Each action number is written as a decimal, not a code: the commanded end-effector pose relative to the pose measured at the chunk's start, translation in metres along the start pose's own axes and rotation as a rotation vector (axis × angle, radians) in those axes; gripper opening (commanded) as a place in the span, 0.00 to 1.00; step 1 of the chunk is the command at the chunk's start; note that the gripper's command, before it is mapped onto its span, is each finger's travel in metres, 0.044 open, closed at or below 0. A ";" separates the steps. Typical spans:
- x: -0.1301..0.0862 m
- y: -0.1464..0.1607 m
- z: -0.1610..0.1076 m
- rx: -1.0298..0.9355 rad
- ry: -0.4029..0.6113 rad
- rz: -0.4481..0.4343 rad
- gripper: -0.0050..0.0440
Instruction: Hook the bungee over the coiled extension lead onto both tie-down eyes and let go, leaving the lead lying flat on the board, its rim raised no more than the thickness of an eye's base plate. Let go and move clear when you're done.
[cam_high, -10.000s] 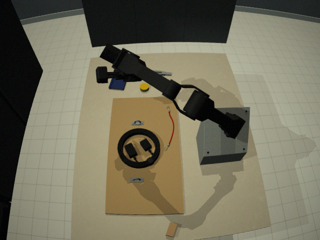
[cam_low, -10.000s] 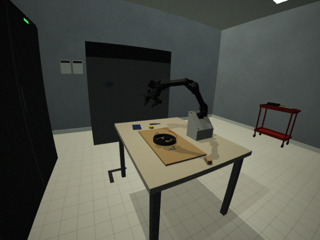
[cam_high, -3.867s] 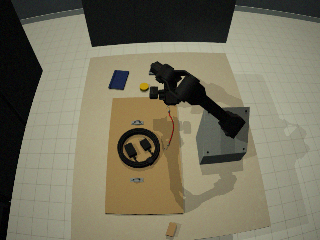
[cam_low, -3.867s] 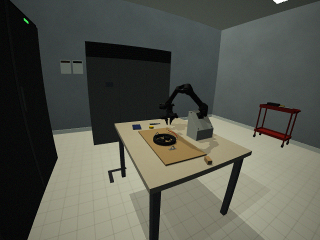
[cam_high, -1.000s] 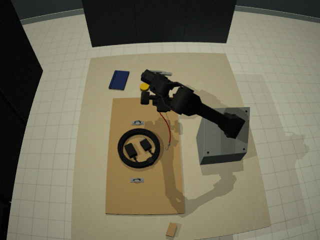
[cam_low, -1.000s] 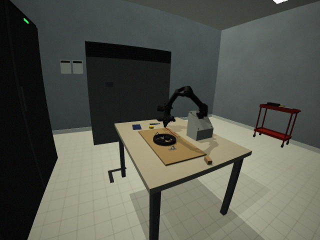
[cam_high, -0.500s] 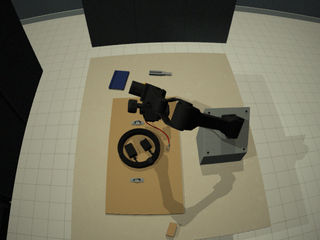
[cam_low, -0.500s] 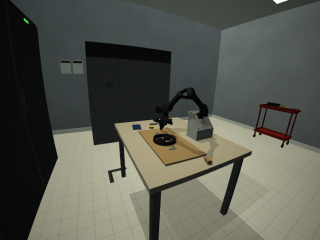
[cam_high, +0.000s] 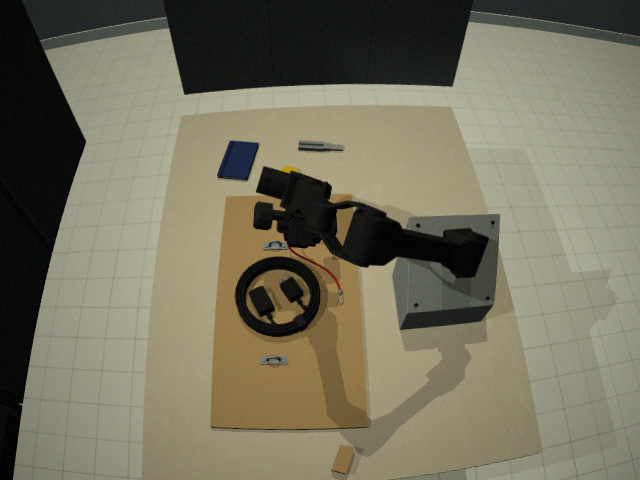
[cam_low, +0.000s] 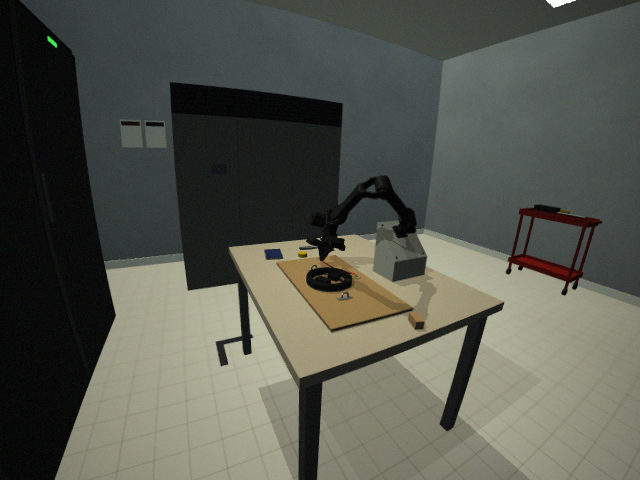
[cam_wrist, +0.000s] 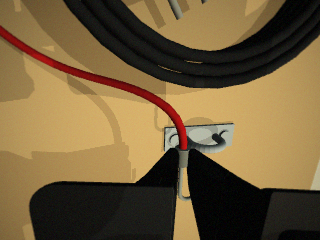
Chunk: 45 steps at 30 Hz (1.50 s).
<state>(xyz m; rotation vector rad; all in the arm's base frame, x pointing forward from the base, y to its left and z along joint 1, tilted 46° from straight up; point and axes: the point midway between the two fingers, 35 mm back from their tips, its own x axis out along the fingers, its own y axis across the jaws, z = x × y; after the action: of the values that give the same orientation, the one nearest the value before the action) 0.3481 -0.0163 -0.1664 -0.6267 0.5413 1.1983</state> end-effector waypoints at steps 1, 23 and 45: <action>-0.004 -0.007 0.002 -0.014 0.003 -0.014 0.00; 0.016 -0.001 0.001 -0.010 0.003 -0.014 0.00; 0.026 0.000 0.002 -0.016 0.001 -0.023 0.00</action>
<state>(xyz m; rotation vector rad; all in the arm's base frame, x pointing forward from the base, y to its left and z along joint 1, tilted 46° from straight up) 0.3484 0.0075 -0.1890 -0.6256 0.5396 1.1960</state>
